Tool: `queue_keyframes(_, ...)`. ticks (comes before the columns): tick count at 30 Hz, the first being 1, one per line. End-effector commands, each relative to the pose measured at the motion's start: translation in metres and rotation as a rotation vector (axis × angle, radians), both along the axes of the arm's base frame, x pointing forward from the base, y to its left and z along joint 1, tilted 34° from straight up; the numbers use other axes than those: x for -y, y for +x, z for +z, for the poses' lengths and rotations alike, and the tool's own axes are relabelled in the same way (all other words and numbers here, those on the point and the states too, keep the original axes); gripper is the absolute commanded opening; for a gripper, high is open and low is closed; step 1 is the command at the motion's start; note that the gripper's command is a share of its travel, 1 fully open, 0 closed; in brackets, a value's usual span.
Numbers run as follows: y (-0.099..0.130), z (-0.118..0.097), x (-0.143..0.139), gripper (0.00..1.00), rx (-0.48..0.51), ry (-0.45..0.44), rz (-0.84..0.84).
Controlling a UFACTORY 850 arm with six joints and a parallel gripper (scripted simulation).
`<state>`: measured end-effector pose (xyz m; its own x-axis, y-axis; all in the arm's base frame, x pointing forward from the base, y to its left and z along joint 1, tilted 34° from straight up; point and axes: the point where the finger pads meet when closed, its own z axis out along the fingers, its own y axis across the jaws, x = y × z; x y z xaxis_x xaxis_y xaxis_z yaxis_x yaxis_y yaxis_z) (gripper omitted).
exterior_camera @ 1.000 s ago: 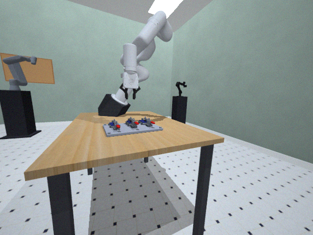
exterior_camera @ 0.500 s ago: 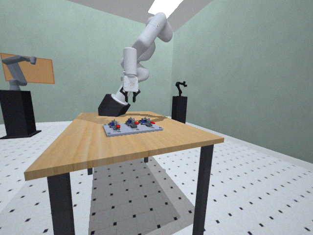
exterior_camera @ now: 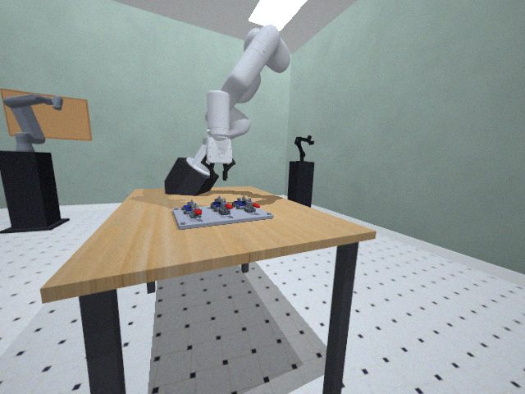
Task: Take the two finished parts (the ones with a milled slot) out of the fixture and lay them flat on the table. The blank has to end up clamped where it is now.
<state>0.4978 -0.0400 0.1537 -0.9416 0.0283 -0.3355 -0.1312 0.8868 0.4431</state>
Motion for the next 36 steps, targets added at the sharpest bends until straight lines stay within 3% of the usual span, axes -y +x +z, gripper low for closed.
queue_keyframes(1, 0.004, 0.000, 0.000, 0.48, 0.003, 0.000, -0.001)
queue_keyframes(10, 0.026, 0.008, 0.000, 0.48, 0.003, 0.000, -0.001)
queue_keyframes(25, 0.111, 0.038, 0.003, 0.48, 0.003, 0.000, -0.001)
queue_keyframes(36, 0.123, 0.043, 0.003, 0.48, 0.003, 0.000, -0.001)
